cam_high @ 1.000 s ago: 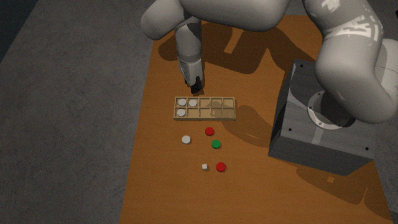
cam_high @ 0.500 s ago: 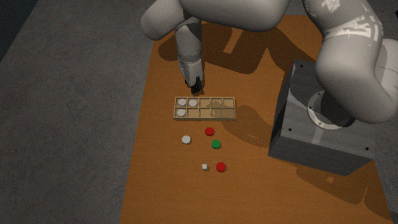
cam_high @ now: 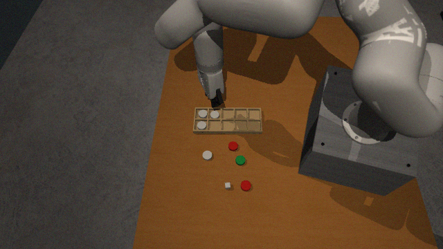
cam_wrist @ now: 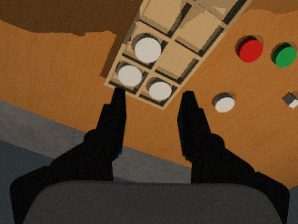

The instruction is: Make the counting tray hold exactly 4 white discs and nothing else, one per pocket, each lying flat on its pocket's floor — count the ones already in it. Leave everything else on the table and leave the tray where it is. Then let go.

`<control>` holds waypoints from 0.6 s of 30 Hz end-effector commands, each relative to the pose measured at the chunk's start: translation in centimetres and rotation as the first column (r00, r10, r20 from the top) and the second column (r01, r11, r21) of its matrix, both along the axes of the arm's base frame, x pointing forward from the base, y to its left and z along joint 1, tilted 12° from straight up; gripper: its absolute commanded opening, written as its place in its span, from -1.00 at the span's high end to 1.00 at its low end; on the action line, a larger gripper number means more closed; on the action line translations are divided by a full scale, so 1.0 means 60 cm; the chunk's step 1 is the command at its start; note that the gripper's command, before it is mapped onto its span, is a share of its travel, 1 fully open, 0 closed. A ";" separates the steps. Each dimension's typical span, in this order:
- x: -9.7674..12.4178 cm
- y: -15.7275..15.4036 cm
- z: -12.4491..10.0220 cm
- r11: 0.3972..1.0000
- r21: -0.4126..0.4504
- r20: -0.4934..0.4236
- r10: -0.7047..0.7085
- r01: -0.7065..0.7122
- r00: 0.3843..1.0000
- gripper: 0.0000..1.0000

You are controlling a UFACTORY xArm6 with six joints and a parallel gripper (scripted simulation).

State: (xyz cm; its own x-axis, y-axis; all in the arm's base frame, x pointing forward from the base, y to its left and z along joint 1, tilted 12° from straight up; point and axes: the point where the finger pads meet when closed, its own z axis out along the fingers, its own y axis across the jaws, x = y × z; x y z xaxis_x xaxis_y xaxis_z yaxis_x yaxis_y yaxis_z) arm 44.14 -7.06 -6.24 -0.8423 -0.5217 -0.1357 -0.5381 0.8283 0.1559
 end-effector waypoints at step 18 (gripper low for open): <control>0.004 0.251 0.014 0.895 -0.003 -0.095 -0.445 0.447 0.890 0.07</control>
State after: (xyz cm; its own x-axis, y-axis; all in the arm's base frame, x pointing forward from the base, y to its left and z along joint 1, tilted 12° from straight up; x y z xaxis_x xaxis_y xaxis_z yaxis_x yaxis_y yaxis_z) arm 44.20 8.01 -4.62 -0.9932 -0.1032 -0.0542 -0.1122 0.9727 0.2031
